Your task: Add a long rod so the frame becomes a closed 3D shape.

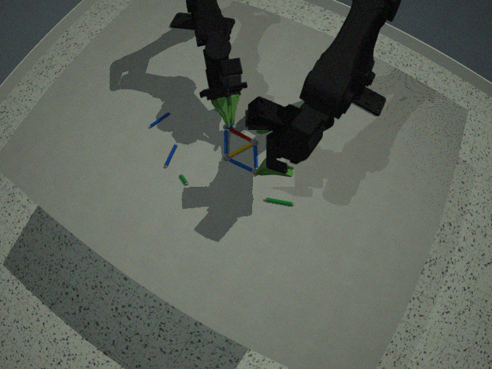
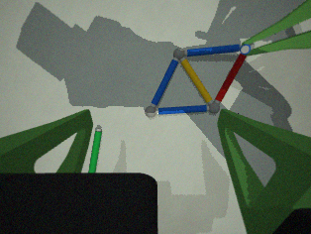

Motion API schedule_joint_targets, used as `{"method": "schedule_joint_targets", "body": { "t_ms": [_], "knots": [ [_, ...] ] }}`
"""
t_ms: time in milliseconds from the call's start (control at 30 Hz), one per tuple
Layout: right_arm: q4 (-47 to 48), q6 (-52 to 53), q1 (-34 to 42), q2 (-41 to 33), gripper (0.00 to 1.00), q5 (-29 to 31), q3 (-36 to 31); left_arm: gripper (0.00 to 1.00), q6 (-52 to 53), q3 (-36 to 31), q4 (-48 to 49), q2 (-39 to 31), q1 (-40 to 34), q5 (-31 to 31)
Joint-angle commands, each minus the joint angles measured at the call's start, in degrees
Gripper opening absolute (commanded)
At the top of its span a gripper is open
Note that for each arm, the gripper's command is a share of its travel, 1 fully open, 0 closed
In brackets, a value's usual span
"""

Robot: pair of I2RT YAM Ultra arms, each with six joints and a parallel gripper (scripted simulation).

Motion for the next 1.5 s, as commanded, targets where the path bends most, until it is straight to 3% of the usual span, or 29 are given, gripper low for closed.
{"method": "schedule_joint_targets", "body": {
  "t_ms": [0,67,167,233,300,733,800,1467],
  "knots": [
    [0.8,-0.1,-0.5,0.1,0.00,-0.1,-0.5,1.00,0.6,0.6,0.8,-0.6,-0.2,1.3],
    [0.8,-0.1,-0.5,0.1,0.00,-0.1,-0.5,1.00,0.6,0.6,0.8,-0.6,-0.2,1.3],
    [0.8,-0.1,-0.5,0.1,0.00,-0.1,-0.5,0.66,-4.4,1.5,-0.9,-0.3,-0.2,0.9],
    [0.8,-0.1,-0.5,0.1,0.00,-0.1,-0.5,0.66,-4.4,1.5,-0.9,-0.3,-0.2,0.9],
    [0.8,-0.1,-0.5,0.1,0.00,-0.1,-0.5,0.43,-11.1,2.1,-2.3,0.9,-0.5,0.4],
    [0.8,-0.1,-0.5,0.1,0.00,-0.1,-0.5,0.42,-46.8,9.8,-9.7,9.3,-1.5,-3.2],
    [0.8,-0.1,-0.5,0.1,0.00,-0.1,-0.5,0.42,-46.8,9.8,-9.7,9.3,-1.5,-3.2],
    [0.8,-0.1,-0.5,0.1,0.00,-0.1,-0.5,0.42,-98.2,20.7,-20.6,20.7,-3.1,-8.3]
  ]
}}
